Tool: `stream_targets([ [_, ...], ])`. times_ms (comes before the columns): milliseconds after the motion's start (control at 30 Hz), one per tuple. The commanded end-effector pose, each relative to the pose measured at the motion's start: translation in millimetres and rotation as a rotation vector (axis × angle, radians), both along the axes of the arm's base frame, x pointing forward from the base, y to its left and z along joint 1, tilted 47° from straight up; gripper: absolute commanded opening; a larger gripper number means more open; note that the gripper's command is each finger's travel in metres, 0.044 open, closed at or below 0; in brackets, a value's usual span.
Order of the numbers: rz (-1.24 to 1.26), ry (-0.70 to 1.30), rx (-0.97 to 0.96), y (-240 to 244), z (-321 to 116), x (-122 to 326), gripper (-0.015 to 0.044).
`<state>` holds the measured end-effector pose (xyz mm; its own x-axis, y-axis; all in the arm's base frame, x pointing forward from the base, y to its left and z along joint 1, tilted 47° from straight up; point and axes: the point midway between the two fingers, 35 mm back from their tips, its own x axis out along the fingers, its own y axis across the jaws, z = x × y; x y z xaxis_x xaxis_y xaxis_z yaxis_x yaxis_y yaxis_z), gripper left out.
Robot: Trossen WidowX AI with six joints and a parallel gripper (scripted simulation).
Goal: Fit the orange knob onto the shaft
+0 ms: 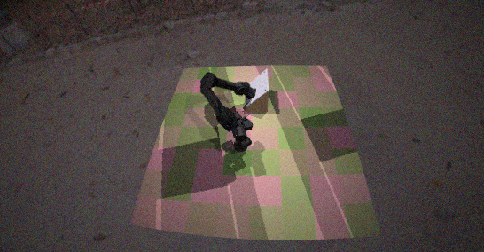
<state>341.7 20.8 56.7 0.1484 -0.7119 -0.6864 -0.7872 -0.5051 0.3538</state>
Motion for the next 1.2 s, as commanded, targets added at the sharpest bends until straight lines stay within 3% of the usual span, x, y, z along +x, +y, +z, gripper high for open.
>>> stream_targets([
  [0,0.004,0.002,-0.001,0.2,-0.2,1.2,0.0],
  [1167,0.148,0.151,-0.032,2.6,3.7,5.1,0.0],
])
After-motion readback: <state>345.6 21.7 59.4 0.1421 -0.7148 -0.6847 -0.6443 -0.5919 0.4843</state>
